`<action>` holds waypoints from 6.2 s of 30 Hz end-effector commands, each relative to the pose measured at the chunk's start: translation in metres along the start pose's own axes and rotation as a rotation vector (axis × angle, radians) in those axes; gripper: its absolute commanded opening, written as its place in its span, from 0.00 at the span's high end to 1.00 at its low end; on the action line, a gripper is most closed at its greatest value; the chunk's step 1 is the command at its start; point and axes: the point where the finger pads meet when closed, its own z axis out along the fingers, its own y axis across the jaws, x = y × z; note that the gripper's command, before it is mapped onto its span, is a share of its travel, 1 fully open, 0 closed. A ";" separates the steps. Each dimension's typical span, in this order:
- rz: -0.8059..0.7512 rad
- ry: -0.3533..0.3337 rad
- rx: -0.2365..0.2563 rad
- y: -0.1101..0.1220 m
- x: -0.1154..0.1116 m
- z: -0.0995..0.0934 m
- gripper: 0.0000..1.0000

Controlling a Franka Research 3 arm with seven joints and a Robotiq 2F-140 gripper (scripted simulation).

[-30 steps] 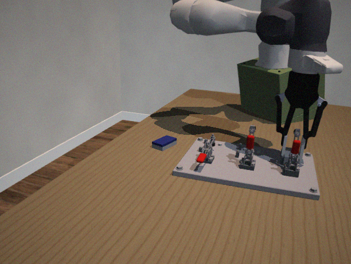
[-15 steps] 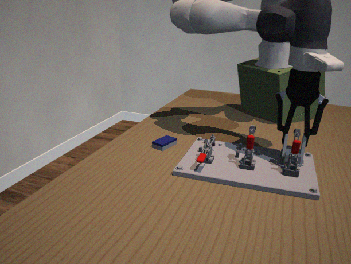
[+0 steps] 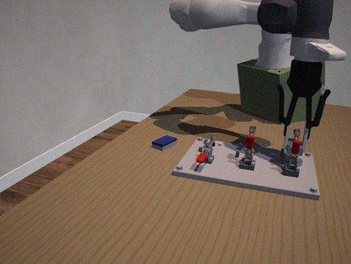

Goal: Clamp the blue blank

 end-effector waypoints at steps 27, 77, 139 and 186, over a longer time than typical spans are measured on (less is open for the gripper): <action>0.006 -0.003 -0.004 0.002 -0.009 -0.040 1.00; 0.015 -0.003 -0.004 -0.044 -0.009 -0.041 1.00; 0.016 -0.003 -0.004 -0.111 -0.009 -0.039 1.00; 0.015 -0.003 -0.004 -0.112 -0.008 0.042 1.00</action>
